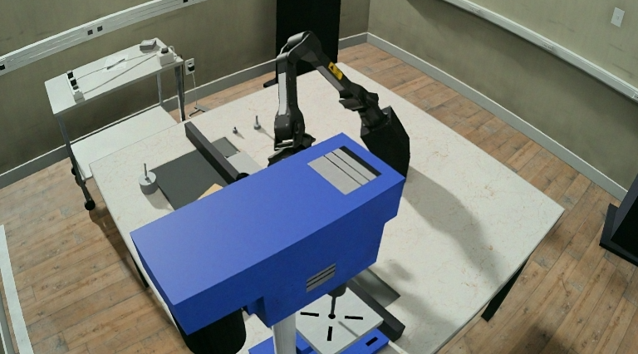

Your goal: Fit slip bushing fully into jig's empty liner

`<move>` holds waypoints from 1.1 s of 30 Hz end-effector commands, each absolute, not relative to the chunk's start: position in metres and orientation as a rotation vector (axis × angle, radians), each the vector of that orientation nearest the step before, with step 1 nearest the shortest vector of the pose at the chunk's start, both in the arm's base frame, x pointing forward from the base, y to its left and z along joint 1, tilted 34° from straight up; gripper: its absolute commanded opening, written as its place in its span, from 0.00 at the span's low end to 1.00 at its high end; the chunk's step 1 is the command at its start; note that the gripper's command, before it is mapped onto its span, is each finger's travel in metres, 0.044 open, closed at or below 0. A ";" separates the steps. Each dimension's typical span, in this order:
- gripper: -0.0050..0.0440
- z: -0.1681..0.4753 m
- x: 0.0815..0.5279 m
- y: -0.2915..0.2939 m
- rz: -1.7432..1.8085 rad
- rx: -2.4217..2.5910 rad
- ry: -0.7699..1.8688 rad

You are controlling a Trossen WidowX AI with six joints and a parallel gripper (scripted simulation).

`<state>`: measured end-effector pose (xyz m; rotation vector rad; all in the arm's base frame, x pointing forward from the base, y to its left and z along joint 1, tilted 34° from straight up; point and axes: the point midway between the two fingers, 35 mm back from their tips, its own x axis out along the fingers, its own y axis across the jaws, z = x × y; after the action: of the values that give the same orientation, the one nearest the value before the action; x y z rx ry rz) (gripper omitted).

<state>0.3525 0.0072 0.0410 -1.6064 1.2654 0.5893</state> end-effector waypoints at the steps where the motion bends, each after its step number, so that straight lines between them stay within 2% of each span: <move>1: 0.00 0.044 0.355 0.008 0.578 -1.602 1.252; 33: 0.00 0.044 0.359 0.006 0.580 -1.600 1.251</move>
<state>0.3525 0.0069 0.0411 -1.6085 1.2632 0.5931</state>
